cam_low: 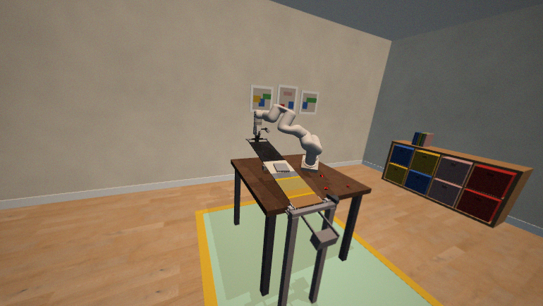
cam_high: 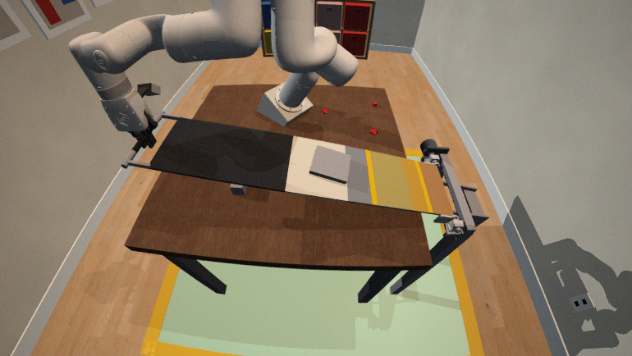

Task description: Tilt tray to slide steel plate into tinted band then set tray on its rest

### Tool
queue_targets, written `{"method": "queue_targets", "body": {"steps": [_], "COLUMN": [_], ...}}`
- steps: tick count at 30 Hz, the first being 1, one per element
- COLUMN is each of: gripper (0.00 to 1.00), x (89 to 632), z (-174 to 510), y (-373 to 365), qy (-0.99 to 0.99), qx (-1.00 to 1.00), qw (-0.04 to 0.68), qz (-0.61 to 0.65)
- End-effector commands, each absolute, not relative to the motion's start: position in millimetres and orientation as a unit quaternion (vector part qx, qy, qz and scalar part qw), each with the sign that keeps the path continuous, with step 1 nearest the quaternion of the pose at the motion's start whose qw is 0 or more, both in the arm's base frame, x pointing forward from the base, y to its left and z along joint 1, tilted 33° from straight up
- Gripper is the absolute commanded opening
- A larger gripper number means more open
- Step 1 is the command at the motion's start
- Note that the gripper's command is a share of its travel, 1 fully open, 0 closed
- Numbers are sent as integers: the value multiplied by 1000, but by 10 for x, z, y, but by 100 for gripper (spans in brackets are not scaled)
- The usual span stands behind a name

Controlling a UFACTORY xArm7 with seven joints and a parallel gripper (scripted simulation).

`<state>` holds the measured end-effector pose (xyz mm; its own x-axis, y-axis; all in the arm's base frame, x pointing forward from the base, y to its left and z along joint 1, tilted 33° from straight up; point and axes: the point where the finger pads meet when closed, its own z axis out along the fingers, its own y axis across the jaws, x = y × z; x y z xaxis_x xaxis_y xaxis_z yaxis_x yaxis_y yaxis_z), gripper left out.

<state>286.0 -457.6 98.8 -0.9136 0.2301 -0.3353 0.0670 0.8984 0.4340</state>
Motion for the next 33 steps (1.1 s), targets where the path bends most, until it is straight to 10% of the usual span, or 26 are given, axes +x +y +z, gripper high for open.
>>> {"method": "queue_targets", "body": {"steps": [1, 27, 33], "gripper": [0, 0, 0], "x": [2753, 3005, 2692], "z": [1244, 646, 1393], "y": [-4643, -4525, -4665], "qy": [955, 955, 955], "qx": [78, 78, 78], "qw": [194, 194, 194], "qz": [208, 208, 208]}}
